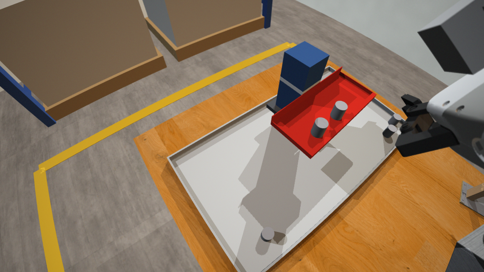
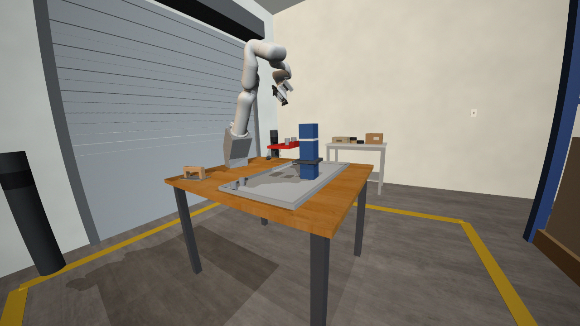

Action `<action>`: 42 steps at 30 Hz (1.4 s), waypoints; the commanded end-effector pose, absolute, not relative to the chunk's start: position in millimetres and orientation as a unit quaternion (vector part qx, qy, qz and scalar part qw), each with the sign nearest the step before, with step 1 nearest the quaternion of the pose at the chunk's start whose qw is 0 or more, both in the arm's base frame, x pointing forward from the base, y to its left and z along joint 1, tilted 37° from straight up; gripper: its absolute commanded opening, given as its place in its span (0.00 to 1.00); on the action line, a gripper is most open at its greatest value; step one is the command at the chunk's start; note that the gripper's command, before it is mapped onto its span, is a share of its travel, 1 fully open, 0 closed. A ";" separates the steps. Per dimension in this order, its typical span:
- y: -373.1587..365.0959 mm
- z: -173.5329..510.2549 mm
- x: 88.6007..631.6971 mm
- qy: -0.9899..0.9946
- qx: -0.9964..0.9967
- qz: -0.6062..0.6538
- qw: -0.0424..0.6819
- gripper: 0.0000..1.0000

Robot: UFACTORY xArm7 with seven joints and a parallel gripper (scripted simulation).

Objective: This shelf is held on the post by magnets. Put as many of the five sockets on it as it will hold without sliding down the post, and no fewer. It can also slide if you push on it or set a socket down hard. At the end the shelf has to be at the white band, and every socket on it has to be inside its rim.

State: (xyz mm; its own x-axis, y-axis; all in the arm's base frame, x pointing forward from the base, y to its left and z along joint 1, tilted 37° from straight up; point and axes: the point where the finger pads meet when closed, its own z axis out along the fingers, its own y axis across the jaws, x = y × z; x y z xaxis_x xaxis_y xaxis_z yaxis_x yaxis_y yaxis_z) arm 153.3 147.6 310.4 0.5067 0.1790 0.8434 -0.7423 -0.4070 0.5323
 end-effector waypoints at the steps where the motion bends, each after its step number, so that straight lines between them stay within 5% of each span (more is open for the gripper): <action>1: 102.0 326.0 169.8 -0.281 0.721 0.450 0.445 1.00; 23: -35.3 303.1 173.6 -0.559 0.685 0.395 0.251 1.00; 42: -50.2 224.4 196.1 -0.698 0.643 0.311 -0.046 1.00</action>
State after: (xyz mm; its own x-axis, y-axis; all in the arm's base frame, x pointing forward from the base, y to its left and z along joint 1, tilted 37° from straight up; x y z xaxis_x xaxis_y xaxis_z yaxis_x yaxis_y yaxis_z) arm 188.8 -52.3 232.8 -0.1550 -0.8902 0.4285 -0.9034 -0.0478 -0.4262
